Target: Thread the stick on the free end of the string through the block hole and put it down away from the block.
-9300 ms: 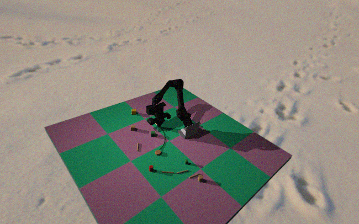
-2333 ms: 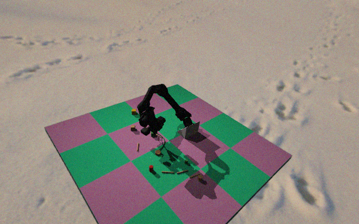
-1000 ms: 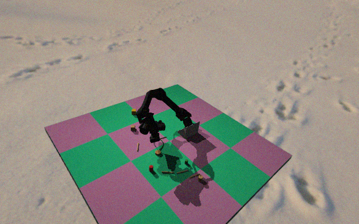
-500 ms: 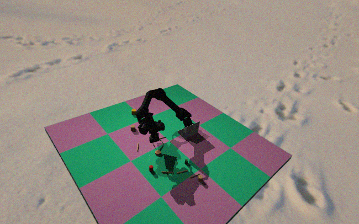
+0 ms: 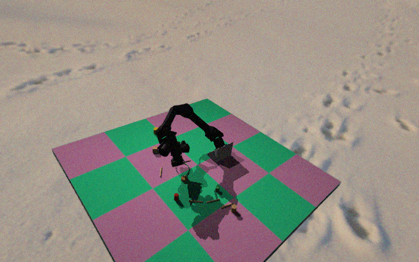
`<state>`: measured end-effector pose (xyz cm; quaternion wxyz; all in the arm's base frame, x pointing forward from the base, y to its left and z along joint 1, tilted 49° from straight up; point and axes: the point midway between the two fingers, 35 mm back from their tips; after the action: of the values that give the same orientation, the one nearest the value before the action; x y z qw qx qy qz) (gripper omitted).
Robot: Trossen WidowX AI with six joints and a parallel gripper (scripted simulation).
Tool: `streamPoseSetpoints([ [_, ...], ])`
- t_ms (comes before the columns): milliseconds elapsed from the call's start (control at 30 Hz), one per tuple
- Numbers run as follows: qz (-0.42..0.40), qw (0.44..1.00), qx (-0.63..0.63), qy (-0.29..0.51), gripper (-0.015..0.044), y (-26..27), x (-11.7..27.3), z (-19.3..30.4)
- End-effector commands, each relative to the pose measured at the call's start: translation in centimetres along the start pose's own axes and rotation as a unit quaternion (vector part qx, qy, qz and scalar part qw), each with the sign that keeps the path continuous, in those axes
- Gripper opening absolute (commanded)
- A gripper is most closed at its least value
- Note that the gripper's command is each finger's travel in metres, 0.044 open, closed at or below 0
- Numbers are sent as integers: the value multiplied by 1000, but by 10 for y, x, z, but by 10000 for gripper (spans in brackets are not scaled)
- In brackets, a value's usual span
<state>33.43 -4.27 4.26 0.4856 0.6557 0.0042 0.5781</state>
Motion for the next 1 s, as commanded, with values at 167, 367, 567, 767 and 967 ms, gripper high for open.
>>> streamPoseSetpoints([
  [167, 3, 1000, 1, 11, 0, 2, 4, 12],
  [367, 5, 1000, 3, 17, 0, 4, 6, 19],
  [567, 6, 1000, 4, 23, 0, 5, 8, 26],
  [767, 8, 1000, 5, 29, 0, 7, 10, 32],
  [967, 9, 999, 5, 35, 0, 9, 13, 39],
])
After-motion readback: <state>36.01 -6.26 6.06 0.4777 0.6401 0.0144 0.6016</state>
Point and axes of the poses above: the point midway between the two fingers, 35 mm back from their tips, its own x axis back along the fingers, its own y axis across the jaws, z = x × y, and after that the axes turned 4 degrees about x, right-handed
